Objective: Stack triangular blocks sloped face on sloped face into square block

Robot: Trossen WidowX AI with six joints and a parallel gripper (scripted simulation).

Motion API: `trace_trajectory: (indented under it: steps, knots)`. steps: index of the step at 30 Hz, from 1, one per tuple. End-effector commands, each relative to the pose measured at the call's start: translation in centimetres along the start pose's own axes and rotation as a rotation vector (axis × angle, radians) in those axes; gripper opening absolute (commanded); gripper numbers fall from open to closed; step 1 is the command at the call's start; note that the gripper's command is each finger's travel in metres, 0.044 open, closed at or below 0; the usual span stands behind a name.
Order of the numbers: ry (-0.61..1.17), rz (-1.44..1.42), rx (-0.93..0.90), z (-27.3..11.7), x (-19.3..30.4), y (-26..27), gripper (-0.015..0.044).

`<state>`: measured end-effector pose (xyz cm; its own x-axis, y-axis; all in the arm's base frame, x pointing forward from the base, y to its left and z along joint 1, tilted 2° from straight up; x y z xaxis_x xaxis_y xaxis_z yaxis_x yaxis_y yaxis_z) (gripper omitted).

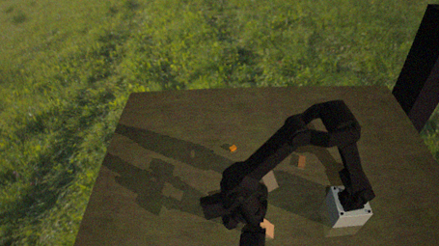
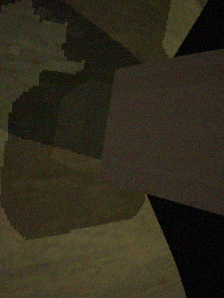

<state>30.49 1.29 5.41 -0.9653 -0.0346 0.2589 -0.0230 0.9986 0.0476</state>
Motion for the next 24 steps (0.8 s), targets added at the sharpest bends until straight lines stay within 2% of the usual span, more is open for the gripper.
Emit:
trace_trajectory:
  steps: [1, 24]
  knots:
    - [-0.088, 0.002, 0.029, -0.2, 1.5, 0.4, 0.0000]
    - [-0.655, 0.001, 0.183, 1.2, 9.6, 2.7, 0.0000]
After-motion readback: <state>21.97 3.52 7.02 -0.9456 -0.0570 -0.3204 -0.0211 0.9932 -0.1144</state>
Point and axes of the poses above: the point midway between the two fingers, 35 mm back from their tips, its own z axis out along the fingers, its own y axis across the jaws, x = y × z, the point moved 8 cm from there along -z, back along the fingers, and after that the axes turned 15 degrees about -z, right-handed, at the moved point
